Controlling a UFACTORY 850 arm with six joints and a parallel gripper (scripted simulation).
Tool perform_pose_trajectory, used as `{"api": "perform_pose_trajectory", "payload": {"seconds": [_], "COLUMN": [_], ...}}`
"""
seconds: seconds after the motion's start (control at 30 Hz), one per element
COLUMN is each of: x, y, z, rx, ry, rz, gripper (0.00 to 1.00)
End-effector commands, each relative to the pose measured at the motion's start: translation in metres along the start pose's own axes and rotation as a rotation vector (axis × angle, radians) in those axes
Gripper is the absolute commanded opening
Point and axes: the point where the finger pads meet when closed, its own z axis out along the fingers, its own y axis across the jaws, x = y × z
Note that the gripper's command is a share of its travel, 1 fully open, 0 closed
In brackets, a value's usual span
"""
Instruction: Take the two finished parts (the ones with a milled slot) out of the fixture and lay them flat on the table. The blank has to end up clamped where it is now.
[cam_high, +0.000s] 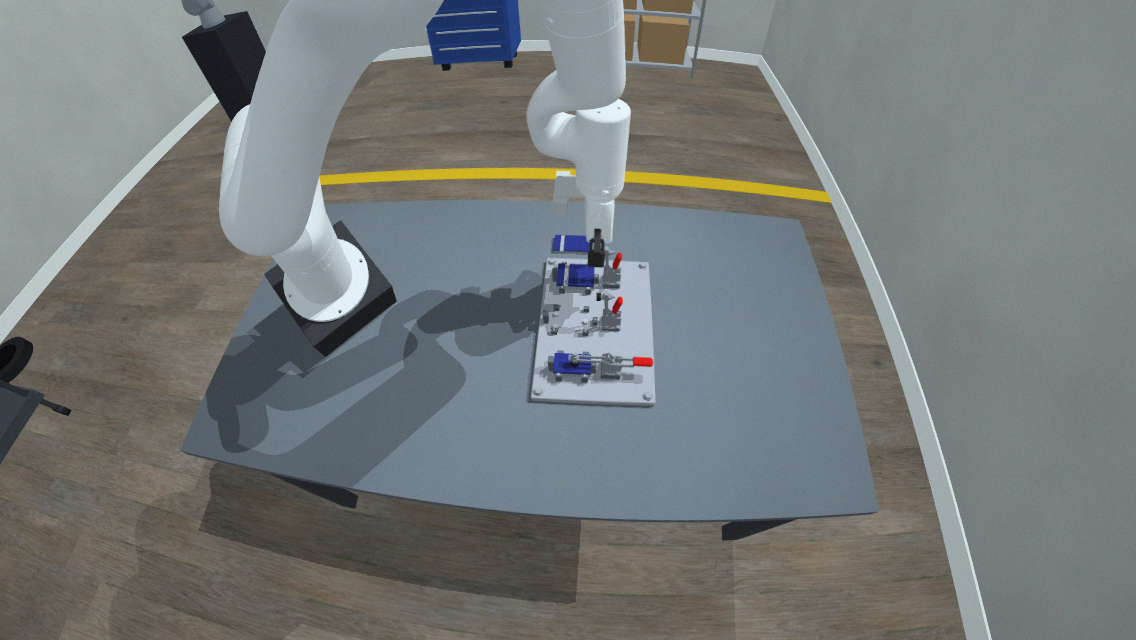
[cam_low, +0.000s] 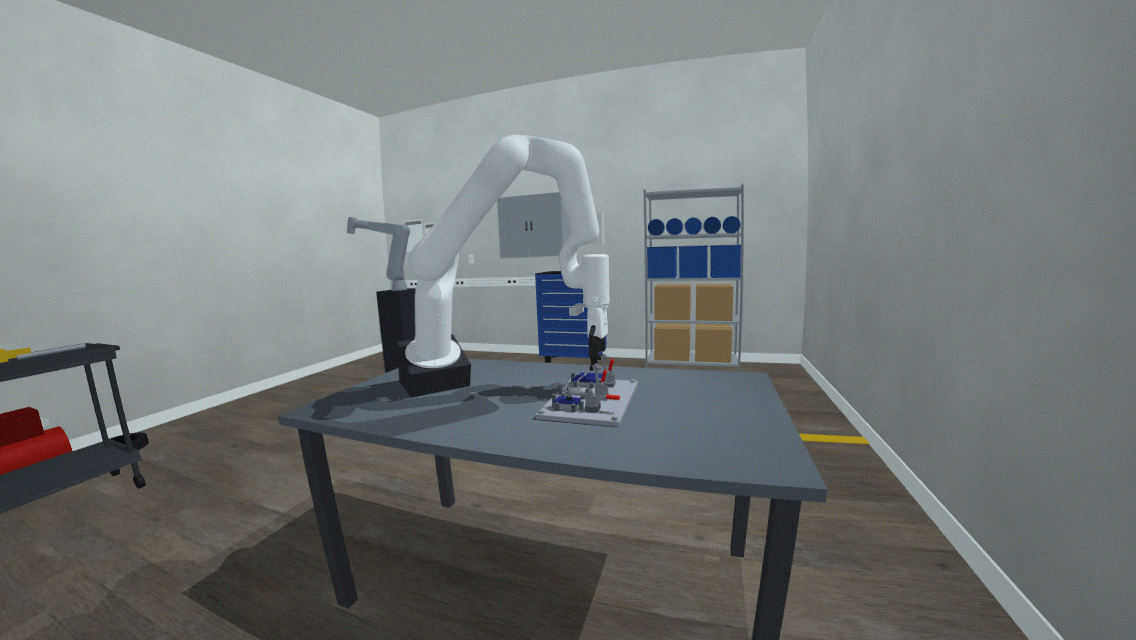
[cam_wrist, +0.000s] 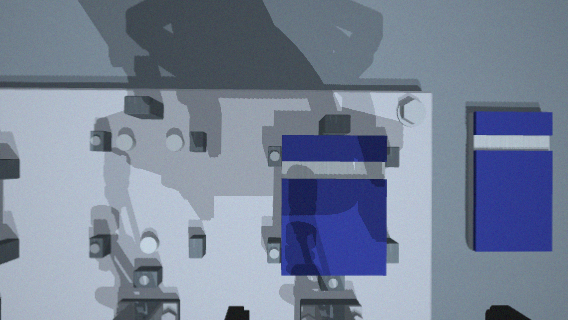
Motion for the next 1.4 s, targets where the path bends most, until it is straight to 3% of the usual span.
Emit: {"api": "perform_pose_trajectory", "payload": {"seconds": [0.0,0.47,1.13,1.37], "x": [0.007,0.039,0.041,0.041], "y": [0.000,0.000,0.000,0.000], "z": [-0.001,-0.001,0.005,0.022], "rx": [0.000,0.000,0.000,0.000], "ry": [-0.005,-0.005,-0.005,-0.005], "rz": [0.001,0.001,0.001,0.001], "gripper": [1.00,1.00,1.00,1.00]}}
